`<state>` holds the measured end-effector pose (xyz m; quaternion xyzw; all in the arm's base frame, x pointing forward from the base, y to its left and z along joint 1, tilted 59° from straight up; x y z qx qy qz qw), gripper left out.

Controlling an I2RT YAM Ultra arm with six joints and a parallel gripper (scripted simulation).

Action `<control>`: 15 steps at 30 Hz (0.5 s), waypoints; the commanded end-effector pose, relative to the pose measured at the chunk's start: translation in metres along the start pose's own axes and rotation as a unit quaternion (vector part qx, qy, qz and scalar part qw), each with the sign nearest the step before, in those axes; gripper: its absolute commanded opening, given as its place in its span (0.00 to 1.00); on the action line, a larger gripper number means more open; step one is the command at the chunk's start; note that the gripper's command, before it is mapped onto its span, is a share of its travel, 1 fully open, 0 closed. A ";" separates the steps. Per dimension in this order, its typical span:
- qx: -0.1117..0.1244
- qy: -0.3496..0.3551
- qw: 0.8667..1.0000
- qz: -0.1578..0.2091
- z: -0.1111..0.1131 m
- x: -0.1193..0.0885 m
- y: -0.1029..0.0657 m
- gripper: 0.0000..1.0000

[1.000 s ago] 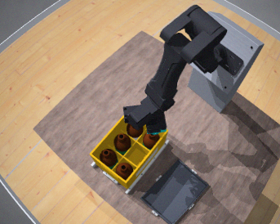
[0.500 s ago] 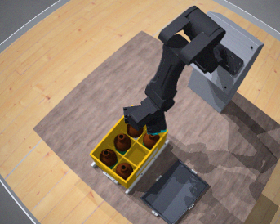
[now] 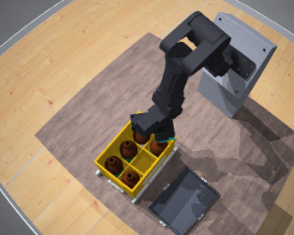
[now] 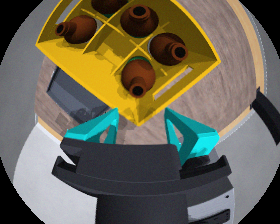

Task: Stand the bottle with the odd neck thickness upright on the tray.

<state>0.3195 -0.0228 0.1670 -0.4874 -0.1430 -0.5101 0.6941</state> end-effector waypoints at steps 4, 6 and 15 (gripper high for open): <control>0.013 -0.002 1.000 -0.021 0.011 0.013 0.008 0.61; 0.011 -0.001 1.000 -0.021 0.010 0.014 0.011 0.61; 0.009 0.000 1.000 -0.023 0.009 0.015 0.019 0.61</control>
Point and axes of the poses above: the point where the finger pads meet when closed, its own y axis out along the fingers, its own z axis across the jaws, x = y × z, the point moved 3 cm from there along -y, back along the fingers, and after that the axes turned 3 degrees about -y, right-handed, at the moved point
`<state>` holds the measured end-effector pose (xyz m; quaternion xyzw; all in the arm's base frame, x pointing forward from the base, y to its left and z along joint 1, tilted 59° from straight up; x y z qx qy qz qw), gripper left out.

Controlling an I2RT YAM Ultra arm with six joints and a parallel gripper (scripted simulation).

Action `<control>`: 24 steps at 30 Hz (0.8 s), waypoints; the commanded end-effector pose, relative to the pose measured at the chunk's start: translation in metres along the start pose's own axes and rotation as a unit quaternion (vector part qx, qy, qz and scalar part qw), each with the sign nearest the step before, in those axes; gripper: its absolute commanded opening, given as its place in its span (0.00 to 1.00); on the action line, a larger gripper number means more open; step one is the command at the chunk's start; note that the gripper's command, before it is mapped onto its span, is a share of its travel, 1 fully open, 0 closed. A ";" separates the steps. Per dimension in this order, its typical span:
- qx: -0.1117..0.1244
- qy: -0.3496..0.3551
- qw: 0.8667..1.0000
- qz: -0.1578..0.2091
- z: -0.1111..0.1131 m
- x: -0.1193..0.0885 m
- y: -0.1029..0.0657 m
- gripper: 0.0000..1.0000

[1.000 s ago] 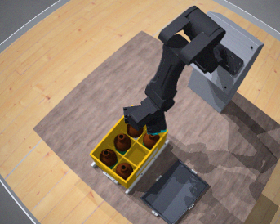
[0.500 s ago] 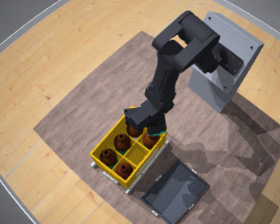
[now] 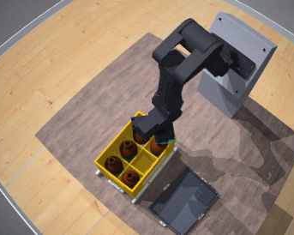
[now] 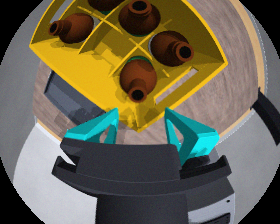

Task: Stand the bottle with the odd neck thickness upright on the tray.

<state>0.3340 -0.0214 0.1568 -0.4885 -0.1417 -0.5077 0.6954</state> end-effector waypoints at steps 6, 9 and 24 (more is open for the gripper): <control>0.011 -0.001 1.000 -0.022 0.010 0.014 0.007 0.61; 0.013 -0.001 1.000 -0.024 0.011 0.015 0.008 0.61; 0.016 -0.001 0.999 -0.033 0.012 0.020 0.006 0.61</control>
Point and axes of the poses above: the point where the finger pads meet when closed, its own y axis out along the fingers, its own z axis across the jaws, x = y × z, the point moved 3 cm from there along -y, back along the fingers, and after that the axes turned 3 degrees about -y, right-handed, at the moved point
